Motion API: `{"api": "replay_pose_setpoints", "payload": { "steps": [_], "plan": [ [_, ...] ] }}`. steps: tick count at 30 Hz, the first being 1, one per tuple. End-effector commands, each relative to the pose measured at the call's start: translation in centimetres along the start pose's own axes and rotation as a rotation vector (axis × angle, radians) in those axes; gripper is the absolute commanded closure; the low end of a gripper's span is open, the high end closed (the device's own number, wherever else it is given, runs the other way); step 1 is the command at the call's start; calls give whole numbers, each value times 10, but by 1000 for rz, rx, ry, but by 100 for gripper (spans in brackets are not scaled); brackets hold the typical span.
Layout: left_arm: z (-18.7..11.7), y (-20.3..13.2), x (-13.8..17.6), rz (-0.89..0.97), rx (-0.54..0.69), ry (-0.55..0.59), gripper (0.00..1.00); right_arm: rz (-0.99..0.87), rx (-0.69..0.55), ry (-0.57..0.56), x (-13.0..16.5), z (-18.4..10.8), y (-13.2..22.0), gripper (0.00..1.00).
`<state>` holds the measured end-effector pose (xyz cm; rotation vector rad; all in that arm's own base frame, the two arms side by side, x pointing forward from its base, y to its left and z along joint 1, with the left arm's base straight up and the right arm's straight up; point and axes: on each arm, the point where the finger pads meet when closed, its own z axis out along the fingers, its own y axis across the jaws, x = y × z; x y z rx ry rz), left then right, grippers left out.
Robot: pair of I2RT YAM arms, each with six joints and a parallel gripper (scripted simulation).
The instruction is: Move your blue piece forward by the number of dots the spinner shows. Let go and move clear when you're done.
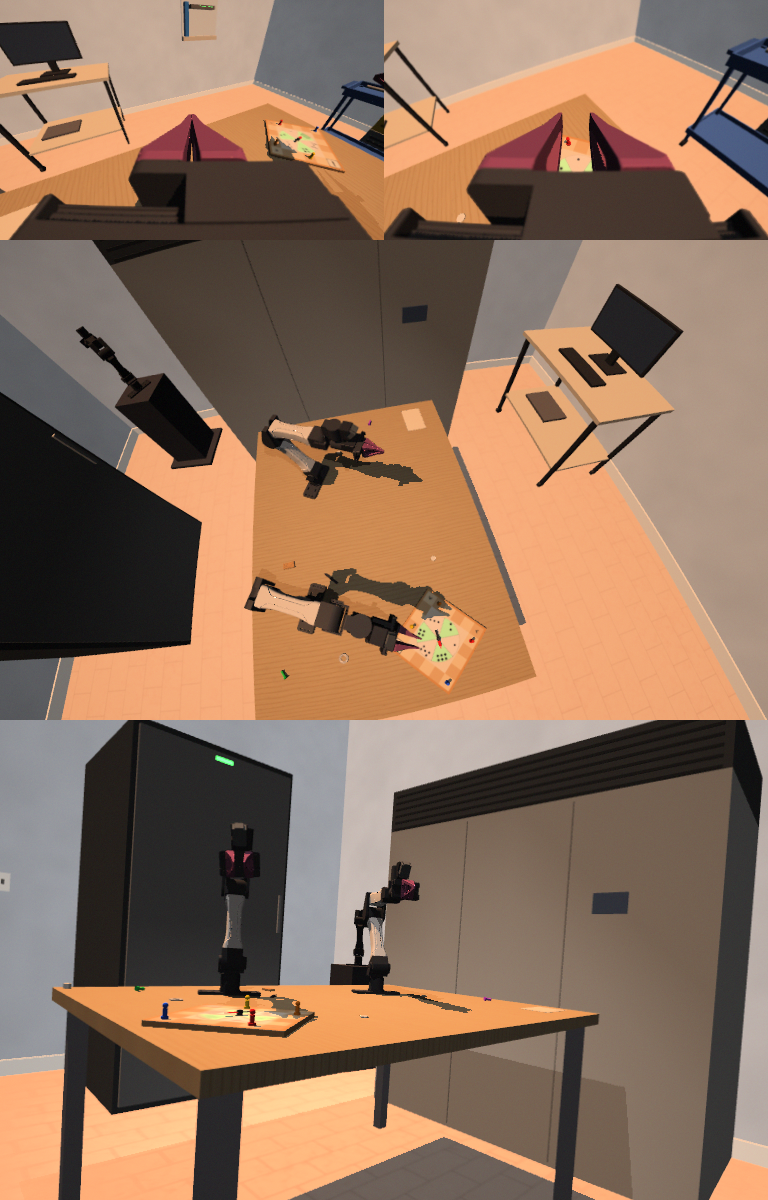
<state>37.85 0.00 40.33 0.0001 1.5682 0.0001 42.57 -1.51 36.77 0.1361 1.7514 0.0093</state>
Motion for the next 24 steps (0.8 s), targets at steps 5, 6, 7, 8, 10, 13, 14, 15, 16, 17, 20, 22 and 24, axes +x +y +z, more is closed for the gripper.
{"api": "replay_pose_setpoints", "payload": {
  "steps": [5,6,7,8,10,13,14,15,16,17,20,22,24],
  "plan": [
    [6,0,0,0,0,0,100,-122,-104,-211,-27,-51,20,77],
    [6,0,0,0,0,0,100,-122,-104,-211,-27,-51,20,77],
    [6,0,0,0,0,0,100,-122,-104,-211,-27,-51,20,77],
    [-3,0,-8,0,0,-23,100,-124,-99,-204,-23,-50,17,77],
    [-11,0,-23,0,0,-60,100,-124,-114,-213,-23,-58,22,77],
    [1,0,-6,0,0,-9,100,-87,-80,-152,-12,-47,13,77],
    [1,0,-9,0,0,-21,100,-81,-88,-231,-42,-64,17,77],
    [0,0,-11,0,0,-27,100,-80,-89,-245,-47,-68,17,77],
    [1,0,-11,0,0,-26,100,-80,-89,-247,-47,-66,17,77],
    [1,0,-10,0,0,-24,100,-79,-92,-249,-48,-66,19,77],
    [2,0,-10,0,0,-23,100,-81,-92,-211,-35,-54,20,77],
    [2,0,-10,0,0,-23,100,-80,-80,-213,-37,-54,15,77],
    [2,0,-10,0,0,-23,100,-80,-80,-213,-37,-54,15,77]
  ]
}}
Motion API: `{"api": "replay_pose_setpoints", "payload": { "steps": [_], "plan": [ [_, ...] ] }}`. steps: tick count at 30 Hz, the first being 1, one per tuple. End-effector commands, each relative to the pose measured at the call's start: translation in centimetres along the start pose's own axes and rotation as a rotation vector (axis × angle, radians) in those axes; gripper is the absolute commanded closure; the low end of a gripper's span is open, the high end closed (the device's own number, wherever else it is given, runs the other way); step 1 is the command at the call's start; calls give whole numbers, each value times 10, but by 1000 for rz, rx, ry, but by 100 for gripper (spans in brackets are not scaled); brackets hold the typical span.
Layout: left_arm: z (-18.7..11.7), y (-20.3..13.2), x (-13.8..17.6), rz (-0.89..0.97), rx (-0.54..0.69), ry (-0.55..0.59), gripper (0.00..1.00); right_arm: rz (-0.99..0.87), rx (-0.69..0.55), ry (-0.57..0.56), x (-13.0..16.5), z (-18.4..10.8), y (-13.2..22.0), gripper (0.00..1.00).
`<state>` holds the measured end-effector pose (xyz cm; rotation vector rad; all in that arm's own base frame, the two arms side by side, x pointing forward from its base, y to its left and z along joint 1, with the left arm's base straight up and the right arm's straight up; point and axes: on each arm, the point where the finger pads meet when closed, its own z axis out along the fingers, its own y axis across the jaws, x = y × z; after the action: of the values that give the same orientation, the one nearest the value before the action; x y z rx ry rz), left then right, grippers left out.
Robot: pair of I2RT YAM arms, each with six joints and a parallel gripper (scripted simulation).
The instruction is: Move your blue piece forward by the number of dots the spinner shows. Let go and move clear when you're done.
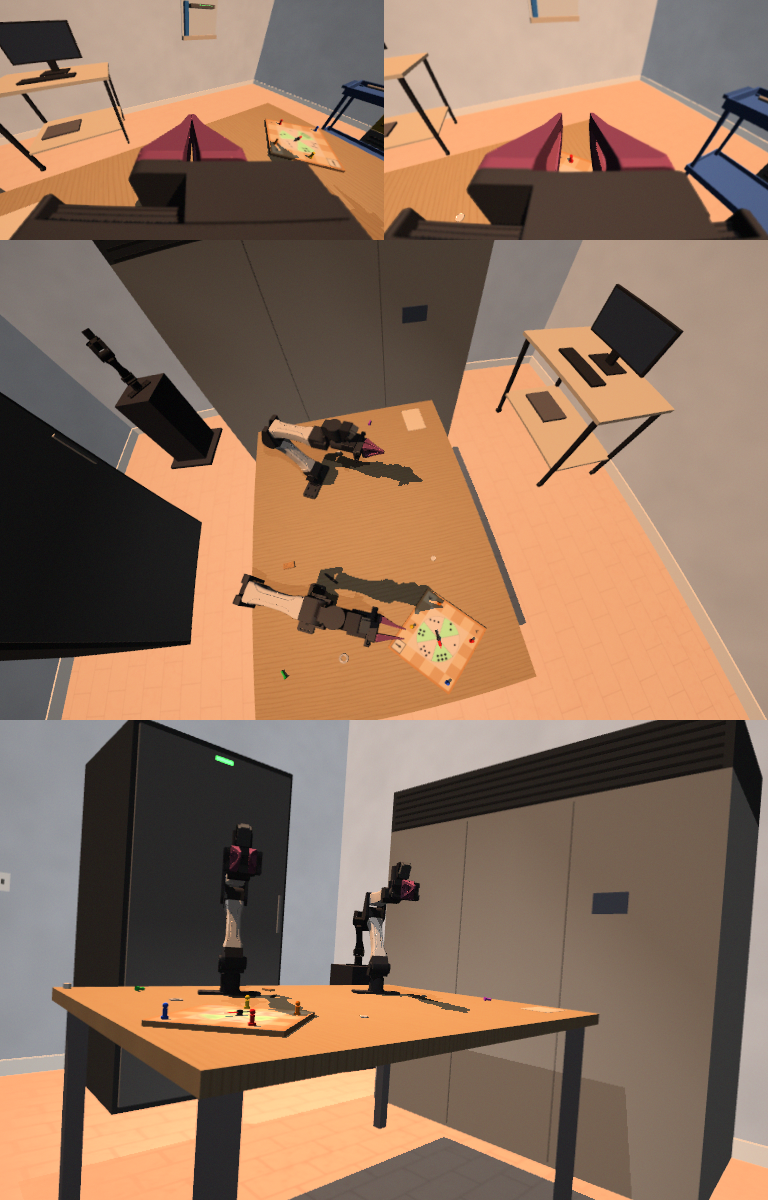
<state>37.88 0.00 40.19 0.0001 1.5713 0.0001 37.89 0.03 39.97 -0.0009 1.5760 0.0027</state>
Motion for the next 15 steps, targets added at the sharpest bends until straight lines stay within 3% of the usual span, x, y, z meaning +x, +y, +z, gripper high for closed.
{"api": "replay_pose_setpoints", "payload": {
  "steps": [1,15],
  "plan": [
    [2,0,-11,0,0,-27,100,4,5,-32,-11,0,-1,77],
    [2,0,-11,0,0,-27,100,7,3,-45,-20,1,0,77]
  ]
}}
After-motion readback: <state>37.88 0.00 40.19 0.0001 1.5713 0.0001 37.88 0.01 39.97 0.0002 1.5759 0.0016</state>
